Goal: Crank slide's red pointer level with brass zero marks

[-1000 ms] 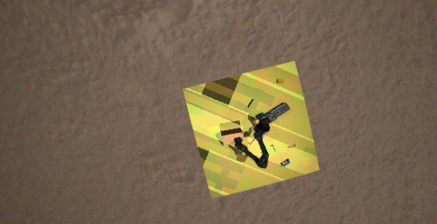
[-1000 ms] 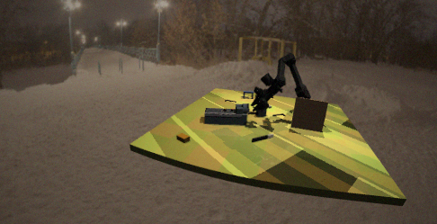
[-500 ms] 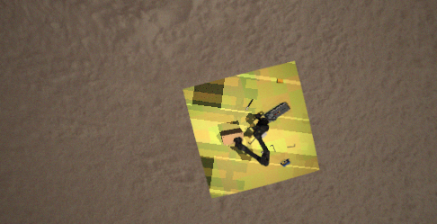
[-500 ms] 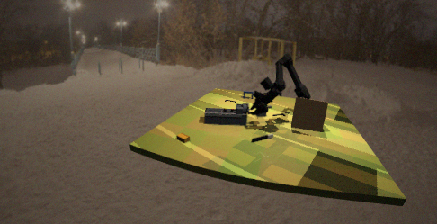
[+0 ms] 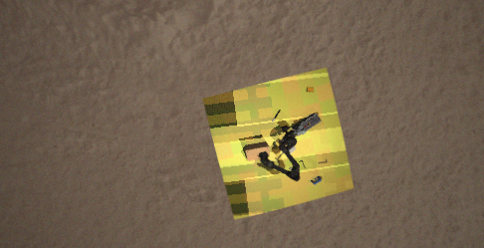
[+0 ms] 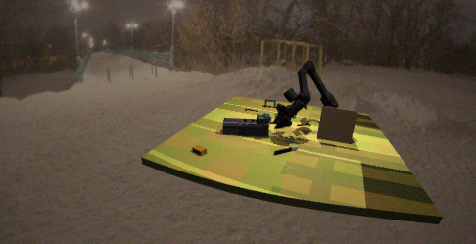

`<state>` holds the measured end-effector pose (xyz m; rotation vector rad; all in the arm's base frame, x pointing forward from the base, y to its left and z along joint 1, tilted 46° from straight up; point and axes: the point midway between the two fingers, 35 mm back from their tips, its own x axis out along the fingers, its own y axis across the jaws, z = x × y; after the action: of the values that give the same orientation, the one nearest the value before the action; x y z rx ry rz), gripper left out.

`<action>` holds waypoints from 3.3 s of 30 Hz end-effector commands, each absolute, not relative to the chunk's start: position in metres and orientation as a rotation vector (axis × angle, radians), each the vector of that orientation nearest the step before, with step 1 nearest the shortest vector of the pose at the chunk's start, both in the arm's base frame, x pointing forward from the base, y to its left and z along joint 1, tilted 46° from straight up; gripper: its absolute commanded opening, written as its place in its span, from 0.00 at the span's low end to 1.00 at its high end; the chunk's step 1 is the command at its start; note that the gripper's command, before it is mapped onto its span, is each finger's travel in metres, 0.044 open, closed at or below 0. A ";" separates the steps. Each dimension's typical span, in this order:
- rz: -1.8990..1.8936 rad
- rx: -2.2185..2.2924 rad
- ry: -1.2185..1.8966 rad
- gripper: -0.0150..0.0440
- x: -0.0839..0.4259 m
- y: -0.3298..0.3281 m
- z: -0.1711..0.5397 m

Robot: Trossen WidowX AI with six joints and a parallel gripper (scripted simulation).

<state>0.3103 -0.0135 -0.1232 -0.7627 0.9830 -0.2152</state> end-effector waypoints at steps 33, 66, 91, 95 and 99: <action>-0.207 -0.767 0.990 0.25 0.306 -0.021 -0.129; -0.208 -0.770 0.991 0.25 0.311 -0.058 -0.112; -0.208 -0.770 0.991 0.25 0.317 -0.058 -0.087; -0.208 -0.770 0.991 0.25 0.318 -0.055 -0.083; -0.208 -0.770 0.990 0.25 0.319 -0.051 -0.078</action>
<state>0.3177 -0.0545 -0.0846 -0.7682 0.9990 -0.1989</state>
